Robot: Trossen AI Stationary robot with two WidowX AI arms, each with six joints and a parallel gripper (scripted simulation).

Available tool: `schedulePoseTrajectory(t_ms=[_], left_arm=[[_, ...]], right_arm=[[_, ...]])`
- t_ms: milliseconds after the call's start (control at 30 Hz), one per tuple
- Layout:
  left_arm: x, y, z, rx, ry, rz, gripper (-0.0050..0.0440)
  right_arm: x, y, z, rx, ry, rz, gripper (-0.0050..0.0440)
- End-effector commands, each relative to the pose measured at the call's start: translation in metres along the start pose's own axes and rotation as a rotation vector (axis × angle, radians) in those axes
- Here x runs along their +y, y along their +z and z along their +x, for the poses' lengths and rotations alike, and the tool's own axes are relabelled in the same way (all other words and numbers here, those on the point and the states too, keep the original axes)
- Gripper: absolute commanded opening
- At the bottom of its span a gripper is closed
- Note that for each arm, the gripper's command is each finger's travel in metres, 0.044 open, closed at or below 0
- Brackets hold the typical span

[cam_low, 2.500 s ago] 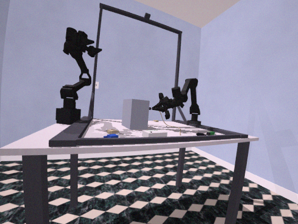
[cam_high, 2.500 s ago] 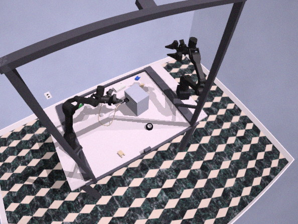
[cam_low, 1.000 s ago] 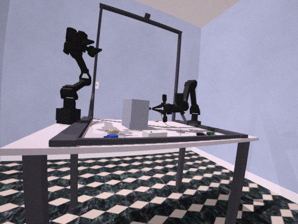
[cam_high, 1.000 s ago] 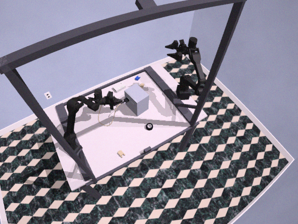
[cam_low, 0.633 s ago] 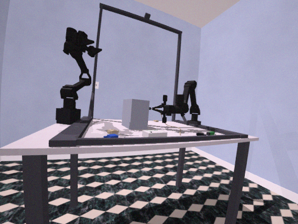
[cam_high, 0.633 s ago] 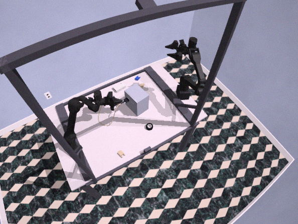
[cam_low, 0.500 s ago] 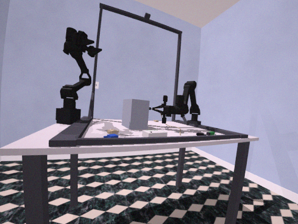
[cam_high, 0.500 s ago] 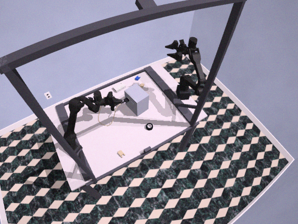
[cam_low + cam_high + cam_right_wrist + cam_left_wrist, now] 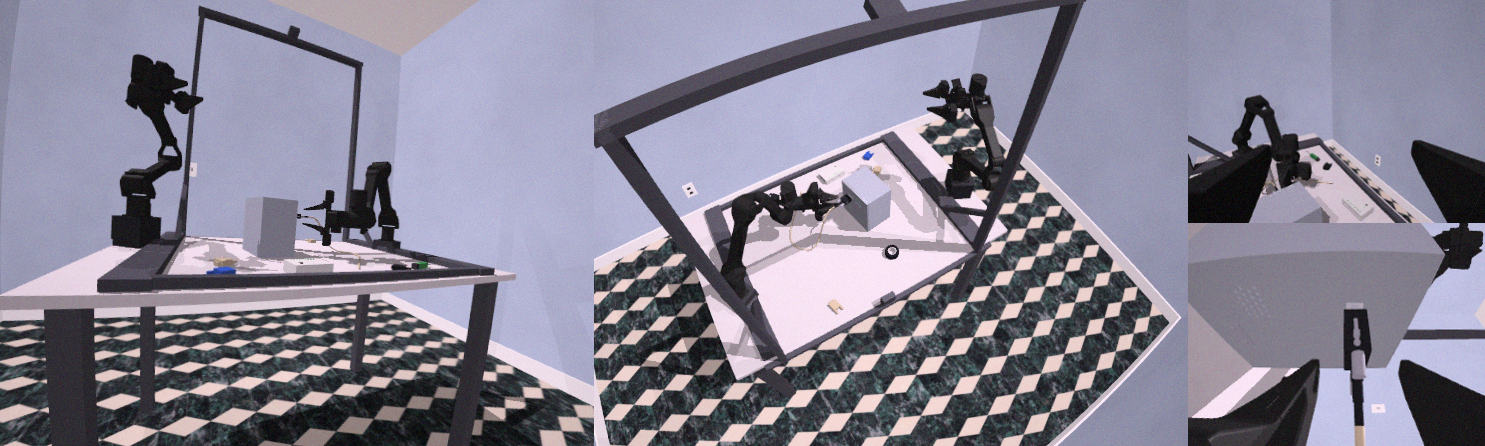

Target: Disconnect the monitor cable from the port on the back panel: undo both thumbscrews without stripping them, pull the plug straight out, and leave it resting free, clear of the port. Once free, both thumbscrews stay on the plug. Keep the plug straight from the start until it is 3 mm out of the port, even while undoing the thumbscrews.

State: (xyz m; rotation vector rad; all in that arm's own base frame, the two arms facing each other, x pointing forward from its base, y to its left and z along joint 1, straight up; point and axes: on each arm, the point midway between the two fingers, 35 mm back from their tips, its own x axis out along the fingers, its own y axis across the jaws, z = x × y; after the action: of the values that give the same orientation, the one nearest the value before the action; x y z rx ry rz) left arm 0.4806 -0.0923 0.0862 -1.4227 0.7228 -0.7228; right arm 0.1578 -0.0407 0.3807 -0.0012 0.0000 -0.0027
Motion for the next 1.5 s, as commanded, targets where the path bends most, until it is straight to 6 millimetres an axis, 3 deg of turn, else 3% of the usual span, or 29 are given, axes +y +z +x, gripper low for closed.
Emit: schedulePoseTrajectory(t_ms=[0, 200, 533, 867, 1300, 1433, 1467], left_arm=[[-0.01, 0.002, 0.001, -0.002, -0.014, 0.015, 0.0312], [-0.01, 0.002, 0.001, -0.002, -0.014, 0.015, 0.044], [-0.01, 0.002, 0.001, -0.006, -0.007, 0.028, 0.044], [-0.024, 0.009, 0.007, -0.055, 0.165, 0.343, 0.044], [-0.022, -0.001, 0.003, -0.007, 0.326, 0.501, 0.044], [-0.022, -0.001, 0.003, -0.007, 0.326, 0.501, 0.0344], [-0.022, -0.001, 0.003, -0.007, 0.326, 0.501, 0.0344]], right_arm=[[0.001, 0.003, 0.0, -0.001, 0.003, -0.004, 0.044], [0.001, 0.003, 0.0, -0.001, 0.003, -0.004, 0.044], [0.001, 0.003, 0.0, -0.001, 0.003, -0.004, 0.044], [0.001, 0.003, 0.0, -0.001, 0.003, -0.004, 0.044], [0.001, 0.003, 0.0, -0.001, 0.003, -0.004, 0.044], [0.001, 0.003, 0.0, -0.001, 0.003, -0.004, 0.044], [0.001, 0.003, 0.0, -0.001, 0.003, -0.004, 0.044]])
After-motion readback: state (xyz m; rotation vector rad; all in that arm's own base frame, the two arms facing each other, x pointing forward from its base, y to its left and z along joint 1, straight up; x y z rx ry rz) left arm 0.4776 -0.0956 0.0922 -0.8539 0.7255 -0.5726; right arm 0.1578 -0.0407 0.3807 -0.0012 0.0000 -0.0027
